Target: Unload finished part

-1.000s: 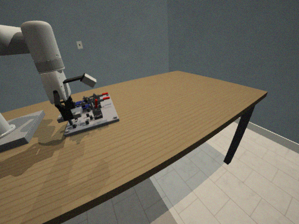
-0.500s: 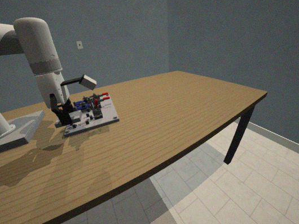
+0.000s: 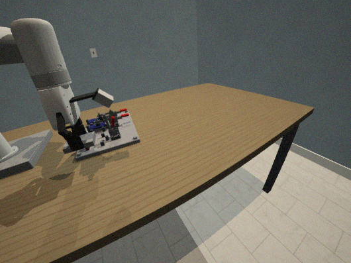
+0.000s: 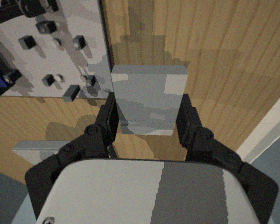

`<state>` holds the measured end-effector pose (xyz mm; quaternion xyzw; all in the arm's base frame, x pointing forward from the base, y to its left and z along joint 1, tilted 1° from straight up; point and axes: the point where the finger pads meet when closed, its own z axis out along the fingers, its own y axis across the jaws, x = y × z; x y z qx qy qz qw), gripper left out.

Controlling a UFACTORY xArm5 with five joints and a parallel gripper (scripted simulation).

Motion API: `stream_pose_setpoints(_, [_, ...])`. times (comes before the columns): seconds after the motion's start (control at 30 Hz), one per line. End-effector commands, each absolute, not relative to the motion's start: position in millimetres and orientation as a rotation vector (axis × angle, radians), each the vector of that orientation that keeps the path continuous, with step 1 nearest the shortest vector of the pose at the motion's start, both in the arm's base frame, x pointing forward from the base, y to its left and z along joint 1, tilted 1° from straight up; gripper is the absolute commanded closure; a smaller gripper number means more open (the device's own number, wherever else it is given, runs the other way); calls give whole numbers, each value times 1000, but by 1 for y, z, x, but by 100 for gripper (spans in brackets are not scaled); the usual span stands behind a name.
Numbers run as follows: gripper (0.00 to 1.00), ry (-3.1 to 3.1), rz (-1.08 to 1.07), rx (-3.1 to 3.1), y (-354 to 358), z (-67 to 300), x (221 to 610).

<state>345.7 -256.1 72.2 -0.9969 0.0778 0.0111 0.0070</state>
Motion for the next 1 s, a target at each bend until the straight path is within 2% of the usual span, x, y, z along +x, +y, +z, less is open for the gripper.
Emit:
stream_pose_setpoints(0.0, [100, 243, 30, -3120, -258, 74, 347])
stream_pose_setpoints(0.97, [100, 243, 30, -3120, -260, 73, 346])
